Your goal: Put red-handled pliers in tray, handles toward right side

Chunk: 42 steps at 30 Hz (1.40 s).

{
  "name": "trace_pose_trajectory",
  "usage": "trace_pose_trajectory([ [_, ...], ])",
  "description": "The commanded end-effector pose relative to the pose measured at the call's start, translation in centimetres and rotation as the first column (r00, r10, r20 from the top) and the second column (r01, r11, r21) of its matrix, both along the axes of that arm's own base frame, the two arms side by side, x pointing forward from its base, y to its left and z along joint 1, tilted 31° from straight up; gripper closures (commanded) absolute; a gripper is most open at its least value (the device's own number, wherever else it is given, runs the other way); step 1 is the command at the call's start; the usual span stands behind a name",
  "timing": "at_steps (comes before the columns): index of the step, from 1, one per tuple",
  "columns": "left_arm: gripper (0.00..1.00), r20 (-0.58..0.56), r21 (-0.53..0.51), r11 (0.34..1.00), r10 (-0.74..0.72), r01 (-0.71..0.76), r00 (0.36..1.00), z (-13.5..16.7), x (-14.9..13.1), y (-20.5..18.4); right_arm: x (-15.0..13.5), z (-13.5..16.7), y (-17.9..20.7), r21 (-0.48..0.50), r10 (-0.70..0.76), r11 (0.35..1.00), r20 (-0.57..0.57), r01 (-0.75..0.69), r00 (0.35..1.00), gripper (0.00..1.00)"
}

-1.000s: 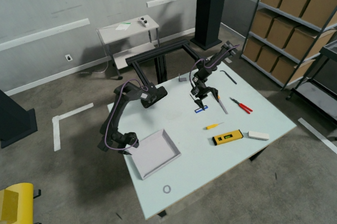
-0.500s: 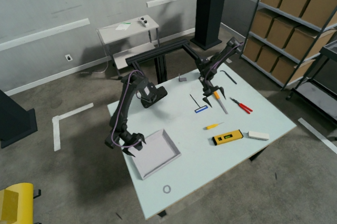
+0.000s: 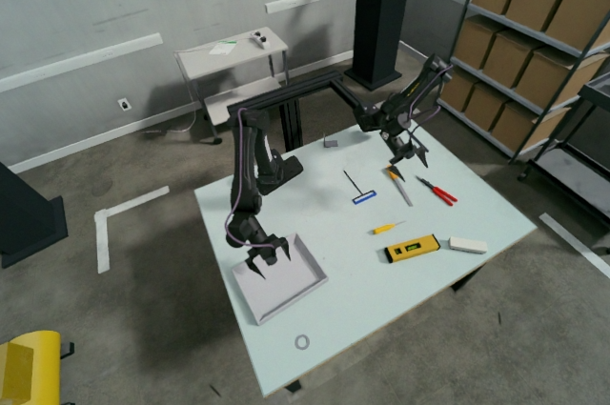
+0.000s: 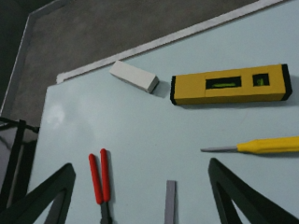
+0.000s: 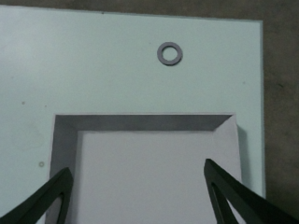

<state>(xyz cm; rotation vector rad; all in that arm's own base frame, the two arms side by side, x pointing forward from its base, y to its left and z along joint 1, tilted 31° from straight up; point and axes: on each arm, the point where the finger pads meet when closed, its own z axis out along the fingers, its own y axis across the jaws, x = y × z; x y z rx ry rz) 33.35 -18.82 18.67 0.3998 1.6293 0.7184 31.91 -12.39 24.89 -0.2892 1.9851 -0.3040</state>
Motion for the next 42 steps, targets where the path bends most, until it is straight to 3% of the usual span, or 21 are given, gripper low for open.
trace_pose_trajectory([
  [1, 0.00, -0.132, -0.077, 0.997, -0.019, 0.009, 0.991, -1.1, -0.6, 1.1, 0.7, 1.5, -1.2, -0.008, -0.153, 0.988, 0.100, 0.155, 0.983, 0.00],
  [15, 0.00, -0.308, -0.356, 0.914, 0.079, -0.192, 0.948, -2.6, -2.2, 14.6, 1.2, 1.2, 1.0, -0.002, -0.108, 0.994, 0.097, 0.109, 0.989, 0.00],
  [30, 0.00, -0.325, -0.429, 0.850, 0.171, -0.306, 0.930, -1.8, -2.6, 20.5, 1.2, 1.2, 1.0, -0.002, -0.108, 0.994, 0.097, 0.108, 0.989, 0.00],
  [42, 0.00, -0.328, -0.424, 0.851, 0.173, -0.309, 0.929, -2.2, -2.6, 20.5, 1.3, 1.4, 0.7, -0.003, -0.114, 0.993, 0.099, 0.115, 0.989, 0.00],
])
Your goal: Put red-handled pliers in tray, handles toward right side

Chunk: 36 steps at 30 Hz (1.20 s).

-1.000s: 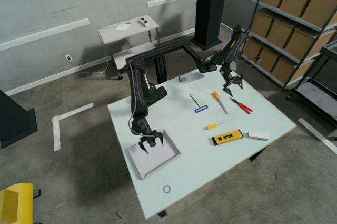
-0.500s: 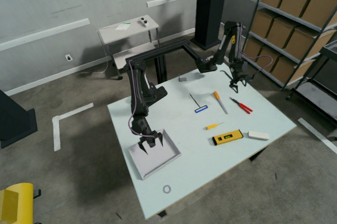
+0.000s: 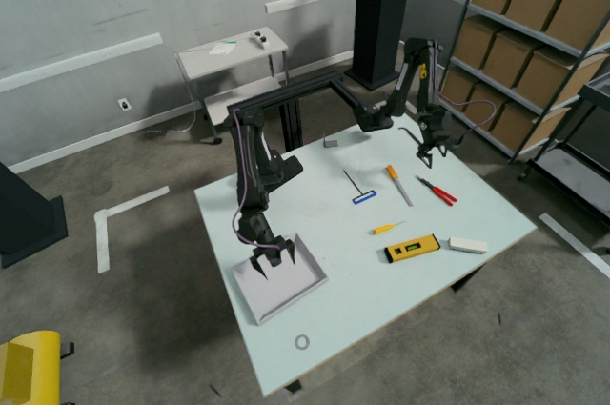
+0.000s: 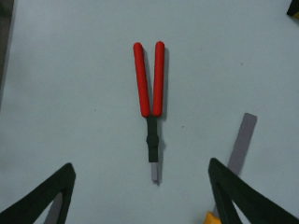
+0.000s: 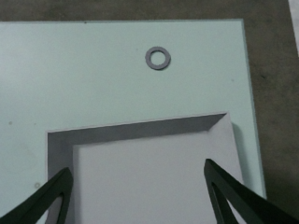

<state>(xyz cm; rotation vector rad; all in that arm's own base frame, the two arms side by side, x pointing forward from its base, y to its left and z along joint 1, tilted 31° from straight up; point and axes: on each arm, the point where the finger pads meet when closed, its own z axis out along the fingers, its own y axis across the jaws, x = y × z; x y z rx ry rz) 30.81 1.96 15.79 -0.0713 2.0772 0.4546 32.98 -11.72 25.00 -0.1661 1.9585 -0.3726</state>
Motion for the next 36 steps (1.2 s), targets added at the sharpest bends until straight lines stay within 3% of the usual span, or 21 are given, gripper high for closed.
trace_pose_trajectory([
  [1, 0.00, -0.001, -0.013, 1.000, -0.009, 0.009, 1.000, 0.7, 0.0, -0.3, 0.2, 1.3, 0.0, -0.017, -0.003, 1.000, 0.051, 0.004, 0.999, 0.00],
  [12, 0.00, -0.001, -0.013, 1.000, -0.009, 0.009, 1.000, 0.7, 0.0, -0.3, 0.2, 1.3, 0.0, -0.017, -0.003, 1.000, 0.051, 0.004, 0.999, 0.00],
  [14, 0.23, -0.009, -0.031, 0.999, -0.019, 0.019, 1.000, 0.7, 0.0, -0.6, 0.3, 1.2, -0.1, -0.017, -0.016, 1.000, 0.057, 0.018, 0.998, 0.00],
  [15, 0.28, -0.027, -0.035, 0.999, -0.016, 0.015, 0.999, 0.3, 0.1, -0.5, 0.5, 1.2, 0.0, -0.020, -0.019, 1.000, 0.059, 0.020, 0.998, 0.00],
  [19, 0.28, -0.109, -0.066, 0.998, -0.012, 0.004, 0.994, -1.1, 0.9, -0.4, 2.3, 1.1, 1.6, -0.026, 0.008, 1.000, 0.058, -0.006, 0.998, 0.00],
  [24, 0.28, -0.276, -0.092, 0.994, 0.036, -0.064, 0.961, -3.5, 3.1, 0.9, 5.8, -0.3, 8.1, -0.029, 0.139, 0.990, 0.031, -0.139, 0.990, 0.00],
  [26, 0.28, -0.276, -0.092, 0.994, 0.036, -0.064, 0.961, -3.5, 3.1, 0.9, 5.8, -0.3, 8.1, -0.029, 0.139, 0.990, 0.031, -0.139, 0.990, 0.00],
  [31, 0.28, -0.402, -0.105, 0.986, 0.074, -0.126, 0.913, -5.3, 5.4, 2.1, 7.7, -2.8, 16.6, -0.034, 0.290, 0.956, -0.014, -0.290, 0.957, 0.00],
  [36, 0.28, -0.477, -0.111, 0.980, 0.095, -0.167, 0.874, -6.4, 7.2, 2.8, 7.4, -5.5, 25.9, -0.049, 0.433, 0.899, -0.055, -0.435, 0.900, 0.00],
])
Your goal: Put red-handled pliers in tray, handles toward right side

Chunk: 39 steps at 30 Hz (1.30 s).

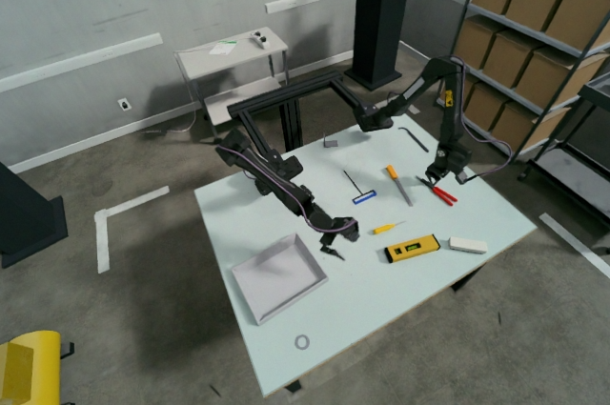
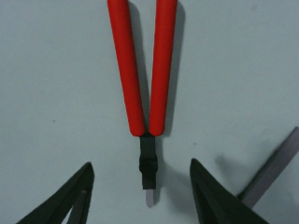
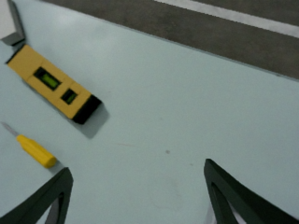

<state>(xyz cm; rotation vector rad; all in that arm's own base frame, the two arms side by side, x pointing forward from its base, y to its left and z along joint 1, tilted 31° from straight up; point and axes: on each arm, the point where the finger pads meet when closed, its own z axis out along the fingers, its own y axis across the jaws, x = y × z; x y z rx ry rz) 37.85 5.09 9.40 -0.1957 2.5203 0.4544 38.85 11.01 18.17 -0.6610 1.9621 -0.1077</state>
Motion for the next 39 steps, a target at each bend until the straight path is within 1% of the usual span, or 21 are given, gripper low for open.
trace_pose_trajectory([
  [1, 0.28, -0.082, -0.038, 0.999, 0.014, -0.017, 0.997, -0.2, 0.4, -0.2, 1.1, 0.8, 5.0, -0.006, 0.029, 1.000, 0.074, -0.029, 0.997, 0.00],
  [5, 0.28, -0.115, -0.046, 0.998, 0.028, -0.033, 0.993, -0.6, 1.5, 0.2, -1.4, -1.5, 12.3, -0.036, 0.154, 0.988, 0.056, -0.153, 0.986, 0.00],
  [7, 0.28, -0.115, -0.046, 0.998, 0.028, -0.033, 0.993, -0.6, 1.5, 0.2, -1.4, -1.5, 12.3, -0.036, 0.154, 0.988, 0.056, -0.153, 0.986, 0.00],
  [8, 0.28, -0.119, -0.047, 0.998, 0.024, -0.029, 0.993, -0.7, 1.7, 0.0, -2.2, -2.1, 14.1, -0.044, 0.186, 0.982, 0.052, -0.184, 0.981, 0.00],
  [11, 0.28, -0.127, -0.049, 0.998, 0.032, -0.038, 0.991, -0.9, 2.2, 0.3, -5.4, -3.8, 19.1, -0.070, 0.280, 0.958, 0.040, -0.277, 0.959, 0.00],
  [14, 0.28, -0.126, -0.048, 0.998, 0.032, -0.039, 0.991, -0.9, 2.5, 0.3, -8.9, -5.5, 23.1, -0.094, 0.364, 0.928, 0.030, -0.360, 0.931, 0.00],
  [21, 0.28, -0.116, -0.046, 0.998, 0.033, -0.038, 0.993, -0.5, 2.6, 0.4, -17.0, -8.7, 29.4, -0.144, 0.519, 0.847, 0.014, -0.512, 0.854, 0.00],
  [22, 0.28, -0.117, -0.046, 0.998, 0.033, -0.038, 0.993, -0.5, 2.6, 0.4, -17.9, -9.0, 29.9, -0.150, 0.536, 0.836, 0.012, -0.528, 0.844, 0.00],
  [24, 0.28, -0.117, -0.046, 0.998, 0.033, -0.038, 0.993, -0.5, 2.6, 0.4, -17.9, -9.0, 29.9, -0.150, 0.536, 0.836, 0.012, -0.528, 0.844, 0.00],
  [27, 0.28, -0.117, -0.046, 0.998, 0.033, -0.038, 0.993, -0.5, 2.6, 0.4, -20.4, -9.9, 31.2, -0.164, 0.577, 0.806, 0.006, -0.568, 0.817, 0.00],
  [30, 0.28, -0.117, -0.046, 0.998, 0.033, -0.038, 0.993, -0.5, 2.6, 0.4, -21.9, -10.5, 31.8, -0.176, 0.602, 0.786, 0.001, -0.593, 0.798, 0.00],
  [33, 0.28, -0.117, -0.046, 0.998, 0.033, -0.038, 0.993, -0.5, 2.6, 0.4, -22.7, -11.0, 31.9, -0.187, 0.621, 0.768, -0.018, -0.613, 0.784, 0.00],
  [36, 0.28, -0.117, -0.039, 0.999, 0.030, -0.035, 0.993, -0.7, 2.6, 0.4, -22.5, -11.0, 31.8, -0.187, 0.617, 0.771, -0.018, -0.608, 0.787, 0.00],
  [39, 0.29, -0.117, -0.044, 0.999, 0.027, -0.032, 0.993, -1.1, 3.2, 0.7, -22.4, -11.0, 31.8, -0.187, 0.616, 0.772, -0.018, -0.608, 0.787, 0.00],
])
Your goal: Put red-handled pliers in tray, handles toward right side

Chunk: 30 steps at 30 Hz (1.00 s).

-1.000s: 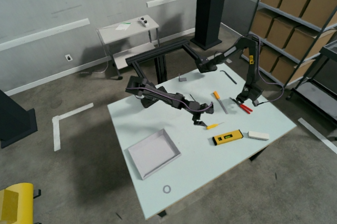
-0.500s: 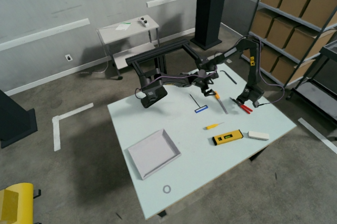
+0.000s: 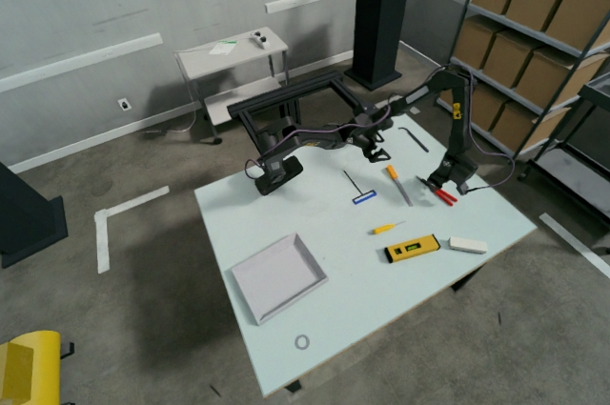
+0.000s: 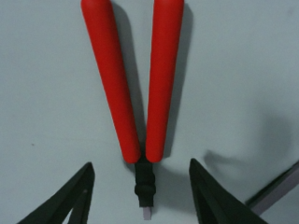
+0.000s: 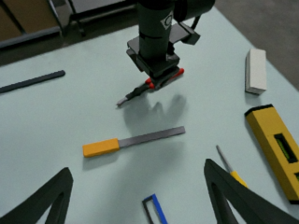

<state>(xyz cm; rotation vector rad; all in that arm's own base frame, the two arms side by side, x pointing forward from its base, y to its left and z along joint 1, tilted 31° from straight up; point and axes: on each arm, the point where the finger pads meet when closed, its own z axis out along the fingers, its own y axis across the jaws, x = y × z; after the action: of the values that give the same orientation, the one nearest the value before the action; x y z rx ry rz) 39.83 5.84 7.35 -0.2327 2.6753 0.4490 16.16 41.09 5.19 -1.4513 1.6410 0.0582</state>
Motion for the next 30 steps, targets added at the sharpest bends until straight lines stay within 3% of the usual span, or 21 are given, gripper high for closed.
trace_pose_trajectory([
  [1, 0.29, 0.031, -0.006, 1.000, -0.007, 0.007, 1.000, 1.0, 1.3, 0.0, 0.3, 1.9, 1.8, 0.079, -0.006, 0.997, 0.019, 0.005, 1.000, 0.00],
  [11, 0.42, 0.032, -0.005, 1.000, -0.013, 0.013, 0.999, -0.3, 2.1, 0.3, 0.3, 1.9, 1.8, 0.079, -0.006, 0.997, 0.019, 0.005, 1.000, 0.00],
  [30, 0.49, 0.049, 0.002, 1.000, -0.008, 0.008, 0.999, -0.3, 2.3, 0.6, 0.3, 1.9, 1.8, 0.079, -0.006, 0.997, 0.019, 0.005, 1.000, 0.00],
])
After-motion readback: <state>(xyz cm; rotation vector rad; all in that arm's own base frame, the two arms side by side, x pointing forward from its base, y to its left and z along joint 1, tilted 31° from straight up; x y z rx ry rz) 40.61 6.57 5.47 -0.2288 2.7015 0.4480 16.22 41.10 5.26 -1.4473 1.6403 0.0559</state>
